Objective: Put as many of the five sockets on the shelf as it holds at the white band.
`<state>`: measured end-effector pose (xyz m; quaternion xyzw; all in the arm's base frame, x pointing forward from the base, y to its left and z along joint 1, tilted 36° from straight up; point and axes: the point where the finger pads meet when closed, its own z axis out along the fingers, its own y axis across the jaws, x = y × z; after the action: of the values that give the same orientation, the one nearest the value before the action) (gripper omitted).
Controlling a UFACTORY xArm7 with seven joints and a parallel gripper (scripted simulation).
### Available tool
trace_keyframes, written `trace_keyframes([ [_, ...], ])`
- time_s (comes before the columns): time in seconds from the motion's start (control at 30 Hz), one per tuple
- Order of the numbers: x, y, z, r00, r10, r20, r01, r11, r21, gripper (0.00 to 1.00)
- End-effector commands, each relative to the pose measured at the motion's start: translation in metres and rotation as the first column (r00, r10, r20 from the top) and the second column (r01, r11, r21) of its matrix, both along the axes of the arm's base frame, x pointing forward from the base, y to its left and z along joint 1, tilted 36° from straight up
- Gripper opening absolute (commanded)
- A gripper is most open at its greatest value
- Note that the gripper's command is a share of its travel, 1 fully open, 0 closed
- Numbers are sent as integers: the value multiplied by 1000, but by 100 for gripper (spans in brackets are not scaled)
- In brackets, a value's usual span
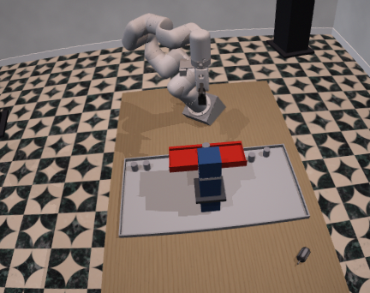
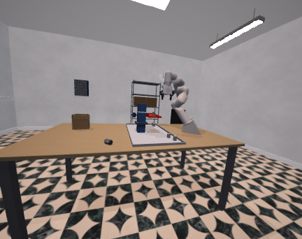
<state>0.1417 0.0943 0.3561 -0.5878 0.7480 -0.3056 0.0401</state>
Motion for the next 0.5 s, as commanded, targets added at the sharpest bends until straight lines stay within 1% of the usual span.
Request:
trace_keyframes([
  [0.0, -2, 0, 1, 997, 67, -28, -67, 997, -32, 100],
  [0.33, -3, 0, 1, 996, 78, -35, -79, 996, -37, 100],
  [0.47, -7, 3, 0, 996, 80, -50, -81, 996, -24, 100],
])
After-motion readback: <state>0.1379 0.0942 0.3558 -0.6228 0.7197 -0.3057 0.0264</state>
